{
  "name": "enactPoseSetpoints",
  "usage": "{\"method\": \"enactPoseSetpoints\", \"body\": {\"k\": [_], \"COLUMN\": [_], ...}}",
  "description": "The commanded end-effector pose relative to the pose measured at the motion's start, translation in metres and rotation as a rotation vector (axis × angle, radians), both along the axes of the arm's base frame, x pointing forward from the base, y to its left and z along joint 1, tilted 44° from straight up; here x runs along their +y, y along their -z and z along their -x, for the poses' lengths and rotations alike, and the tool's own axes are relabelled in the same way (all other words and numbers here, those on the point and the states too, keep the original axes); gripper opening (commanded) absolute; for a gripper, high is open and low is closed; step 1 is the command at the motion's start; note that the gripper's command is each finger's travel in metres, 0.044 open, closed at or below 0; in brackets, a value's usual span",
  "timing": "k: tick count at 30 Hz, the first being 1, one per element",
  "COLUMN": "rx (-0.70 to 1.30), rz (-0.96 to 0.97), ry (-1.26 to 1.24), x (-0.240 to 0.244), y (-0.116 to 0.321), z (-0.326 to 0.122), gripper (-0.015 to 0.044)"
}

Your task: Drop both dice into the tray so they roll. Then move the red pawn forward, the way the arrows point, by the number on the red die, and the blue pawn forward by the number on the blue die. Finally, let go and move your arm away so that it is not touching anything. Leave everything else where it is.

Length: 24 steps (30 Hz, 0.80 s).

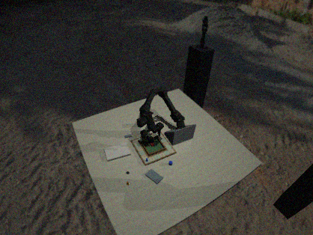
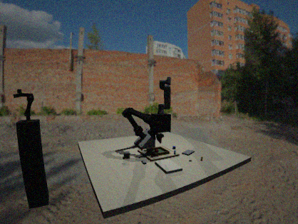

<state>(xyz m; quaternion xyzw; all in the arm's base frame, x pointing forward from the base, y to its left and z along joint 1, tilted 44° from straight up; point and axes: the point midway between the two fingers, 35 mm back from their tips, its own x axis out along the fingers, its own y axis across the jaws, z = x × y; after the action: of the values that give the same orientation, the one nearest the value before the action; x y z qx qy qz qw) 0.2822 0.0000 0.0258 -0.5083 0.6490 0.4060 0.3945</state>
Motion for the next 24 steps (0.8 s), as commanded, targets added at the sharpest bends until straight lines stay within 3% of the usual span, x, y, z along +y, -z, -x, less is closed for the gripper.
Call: {"method": "enactPoseSetpoints", "body": {"k": [1,6,8,10,14,24], "rx": [-0.027,-0.032,0.003,-0.025,-0.189,-0.606], "rz": [0.380,0.396,0.319,0.329,0.379,0.470], "ry": [-0.083,-0.088,-0.077,-0.032,0.228,0.913], "x": [0.001,0.001,0.002,0.007,0.031,0.091], "y": [0.009,0.009,0.012,0.016,0.038,0.101], "z": [-0.006,-0.006,-0.001,-0.002,-0.007,-0.007], "gripper": [0.0440,0.0440,0.0440,0.0387,0.0282,0.0275]}}
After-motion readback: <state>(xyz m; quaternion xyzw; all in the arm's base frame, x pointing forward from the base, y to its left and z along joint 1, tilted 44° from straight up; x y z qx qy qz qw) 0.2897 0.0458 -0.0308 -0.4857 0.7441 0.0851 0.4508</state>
